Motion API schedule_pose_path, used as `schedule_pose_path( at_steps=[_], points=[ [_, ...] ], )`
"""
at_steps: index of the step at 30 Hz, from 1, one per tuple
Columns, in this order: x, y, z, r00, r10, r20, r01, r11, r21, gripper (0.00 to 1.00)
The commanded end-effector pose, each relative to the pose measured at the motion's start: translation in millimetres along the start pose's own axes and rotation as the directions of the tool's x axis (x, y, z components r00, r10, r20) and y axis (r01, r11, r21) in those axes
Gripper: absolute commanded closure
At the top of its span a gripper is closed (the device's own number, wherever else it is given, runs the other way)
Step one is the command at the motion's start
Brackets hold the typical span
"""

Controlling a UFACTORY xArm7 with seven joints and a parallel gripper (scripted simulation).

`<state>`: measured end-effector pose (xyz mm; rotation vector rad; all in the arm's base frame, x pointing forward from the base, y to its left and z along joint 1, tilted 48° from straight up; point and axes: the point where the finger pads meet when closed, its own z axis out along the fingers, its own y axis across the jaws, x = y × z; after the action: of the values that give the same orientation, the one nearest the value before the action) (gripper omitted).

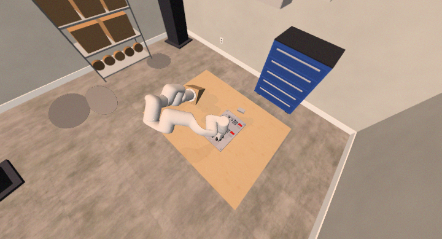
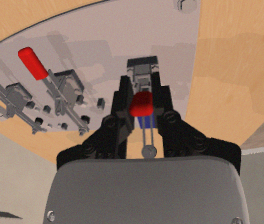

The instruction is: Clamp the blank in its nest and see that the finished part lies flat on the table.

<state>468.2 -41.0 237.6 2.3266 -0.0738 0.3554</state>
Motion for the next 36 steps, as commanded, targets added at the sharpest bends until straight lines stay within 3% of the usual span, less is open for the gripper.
schedule_pose_path(
  at_steps=[1,36],
  points=[
    [4,-1,-2,1.000,0.000,-0.007,0.000,1.000,0.003,1.00],
    [27,-1,13,1.000,0.000,-0.007,0.000,1.000,0.003,1.00]
  ],
)
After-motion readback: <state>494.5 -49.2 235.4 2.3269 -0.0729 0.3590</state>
